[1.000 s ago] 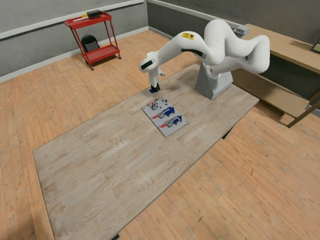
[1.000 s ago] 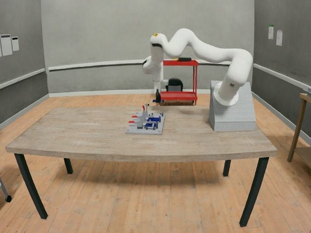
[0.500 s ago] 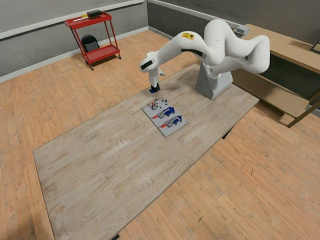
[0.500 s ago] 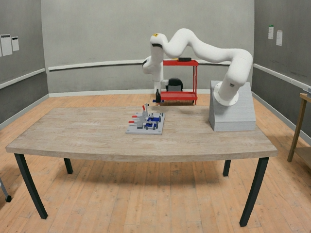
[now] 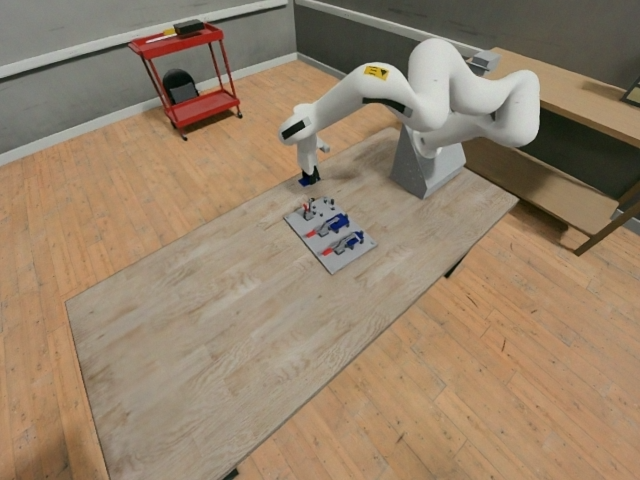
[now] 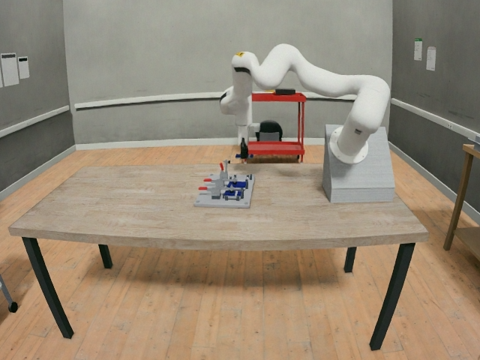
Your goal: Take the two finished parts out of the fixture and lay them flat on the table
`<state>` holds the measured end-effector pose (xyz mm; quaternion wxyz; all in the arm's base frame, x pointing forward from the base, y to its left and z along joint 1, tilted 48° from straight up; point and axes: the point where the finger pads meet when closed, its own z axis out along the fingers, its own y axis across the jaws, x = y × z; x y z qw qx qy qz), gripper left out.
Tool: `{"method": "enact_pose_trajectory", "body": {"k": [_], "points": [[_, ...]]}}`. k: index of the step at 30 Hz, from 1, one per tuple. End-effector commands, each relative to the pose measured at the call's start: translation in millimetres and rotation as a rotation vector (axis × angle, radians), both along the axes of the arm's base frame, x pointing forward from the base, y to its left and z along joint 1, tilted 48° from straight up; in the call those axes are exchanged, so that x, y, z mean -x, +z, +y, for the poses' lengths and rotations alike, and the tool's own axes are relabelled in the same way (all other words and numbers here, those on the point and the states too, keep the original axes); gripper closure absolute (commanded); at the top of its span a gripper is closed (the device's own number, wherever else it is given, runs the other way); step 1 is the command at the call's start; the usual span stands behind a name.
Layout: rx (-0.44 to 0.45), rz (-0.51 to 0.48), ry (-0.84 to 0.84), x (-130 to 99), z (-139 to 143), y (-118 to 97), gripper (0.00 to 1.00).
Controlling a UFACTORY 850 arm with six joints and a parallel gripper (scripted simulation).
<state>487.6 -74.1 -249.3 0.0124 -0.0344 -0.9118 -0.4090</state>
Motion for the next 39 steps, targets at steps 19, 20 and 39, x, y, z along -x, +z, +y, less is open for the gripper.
{"method": "enact_pose_trajectory", "body": {"k": [19,20,39], "points": [[0.001,-0.002,-0.001,-1.1,16.4,-15.1,1.0],[0.001,-0.002,-0.001,-1.1,18.1,-16.6,1.0],[0.001,-0.002,-0.001,-1.4,48.8,-44.0,1.0]]}}
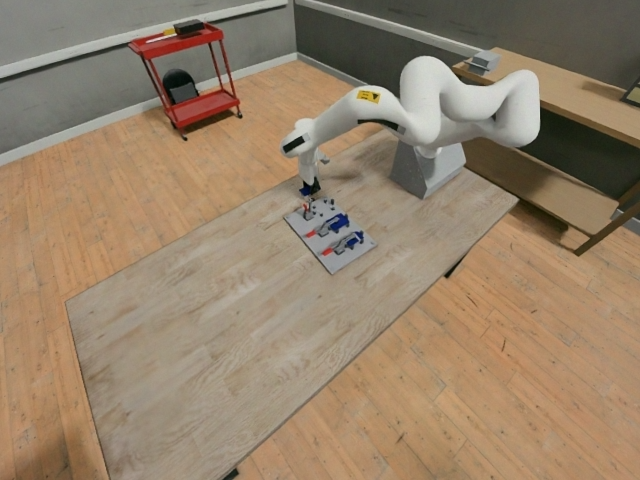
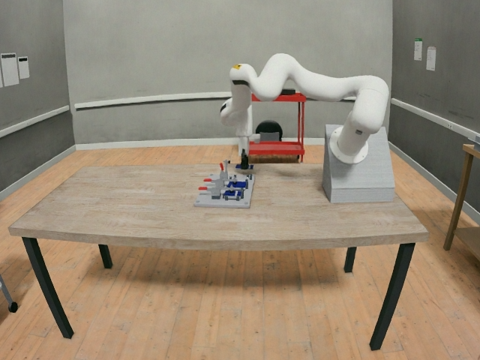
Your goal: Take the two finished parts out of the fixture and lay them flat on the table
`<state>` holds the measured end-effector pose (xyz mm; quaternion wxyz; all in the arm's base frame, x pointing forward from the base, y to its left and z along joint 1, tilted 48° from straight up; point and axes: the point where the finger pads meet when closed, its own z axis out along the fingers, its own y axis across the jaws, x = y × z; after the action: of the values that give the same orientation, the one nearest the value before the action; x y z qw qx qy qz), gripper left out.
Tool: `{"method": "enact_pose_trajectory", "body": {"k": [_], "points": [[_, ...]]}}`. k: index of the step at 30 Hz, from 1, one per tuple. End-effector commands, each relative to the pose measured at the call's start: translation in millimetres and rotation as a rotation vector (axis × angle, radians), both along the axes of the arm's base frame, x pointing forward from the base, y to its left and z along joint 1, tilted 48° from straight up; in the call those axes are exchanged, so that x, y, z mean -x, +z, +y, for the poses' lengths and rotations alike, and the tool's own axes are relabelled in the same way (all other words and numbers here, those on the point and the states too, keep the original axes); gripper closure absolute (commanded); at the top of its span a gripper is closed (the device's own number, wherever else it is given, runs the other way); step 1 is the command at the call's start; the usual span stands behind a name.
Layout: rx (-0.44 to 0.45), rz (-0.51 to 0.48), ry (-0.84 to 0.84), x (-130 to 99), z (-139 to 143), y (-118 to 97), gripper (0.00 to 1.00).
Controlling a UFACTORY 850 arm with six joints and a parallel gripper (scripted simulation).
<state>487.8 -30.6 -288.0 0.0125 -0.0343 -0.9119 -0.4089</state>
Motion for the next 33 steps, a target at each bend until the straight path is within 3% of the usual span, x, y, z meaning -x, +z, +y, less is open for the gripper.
{"method": "enact_pose_trajectory", "body": {"k": [1,33], "points": [[0.001,-0.002,-0.001,-1.3,6.8,-6.6,1.0],[0.001,-0.002,-0.001,-1.4,17.3,-16.0,1.0]]}}
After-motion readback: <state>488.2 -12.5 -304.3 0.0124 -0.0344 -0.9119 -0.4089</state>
